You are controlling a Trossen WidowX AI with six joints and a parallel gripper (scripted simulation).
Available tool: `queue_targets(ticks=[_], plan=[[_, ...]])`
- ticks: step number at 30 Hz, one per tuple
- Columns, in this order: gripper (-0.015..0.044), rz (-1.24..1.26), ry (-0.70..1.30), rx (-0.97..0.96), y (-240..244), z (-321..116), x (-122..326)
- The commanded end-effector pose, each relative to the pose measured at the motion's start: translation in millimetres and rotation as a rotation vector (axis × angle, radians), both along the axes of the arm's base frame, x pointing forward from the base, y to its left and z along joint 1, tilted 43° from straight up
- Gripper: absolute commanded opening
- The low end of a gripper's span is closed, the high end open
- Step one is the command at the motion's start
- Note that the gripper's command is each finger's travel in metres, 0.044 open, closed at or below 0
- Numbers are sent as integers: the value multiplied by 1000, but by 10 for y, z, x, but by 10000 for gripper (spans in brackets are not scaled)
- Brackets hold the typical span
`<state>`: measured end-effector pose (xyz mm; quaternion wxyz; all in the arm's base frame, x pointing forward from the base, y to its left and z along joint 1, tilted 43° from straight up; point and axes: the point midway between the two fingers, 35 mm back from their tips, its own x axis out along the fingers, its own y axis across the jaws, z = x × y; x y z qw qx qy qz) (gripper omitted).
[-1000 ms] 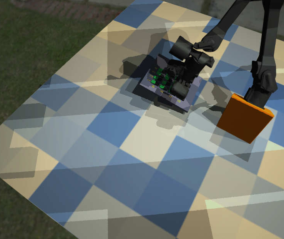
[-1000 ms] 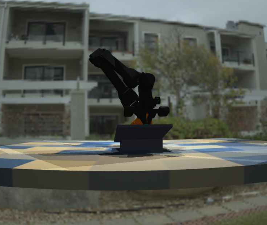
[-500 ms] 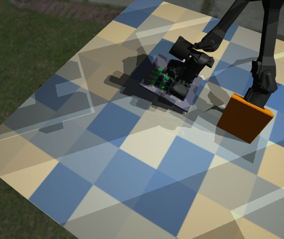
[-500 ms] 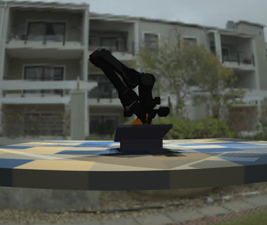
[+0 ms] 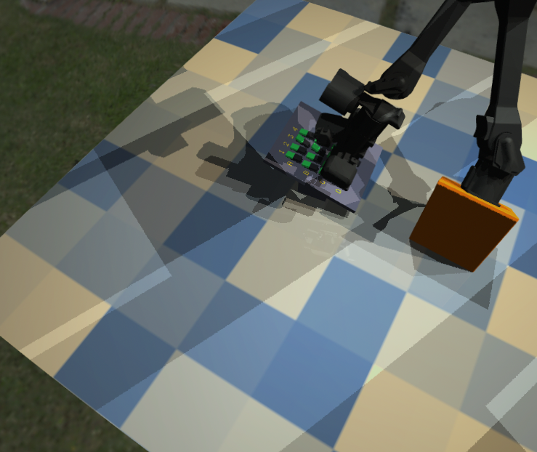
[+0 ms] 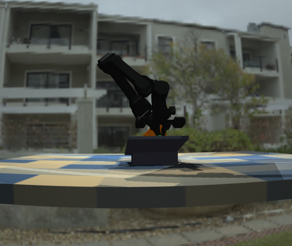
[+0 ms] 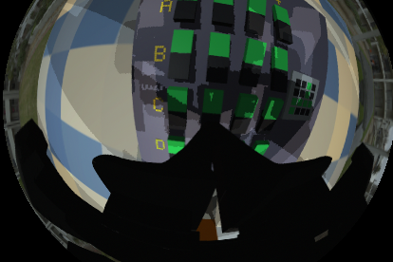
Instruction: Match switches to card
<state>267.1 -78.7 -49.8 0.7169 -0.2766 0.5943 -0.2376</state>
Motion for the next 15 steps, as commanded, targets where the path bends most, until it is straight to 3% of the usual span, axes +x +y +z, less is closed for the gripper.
queue_targets(ticks=[1,15], plan=[[0,2,1,2,-4,-10,0],[0,2,1,2,-17,-24,3]])
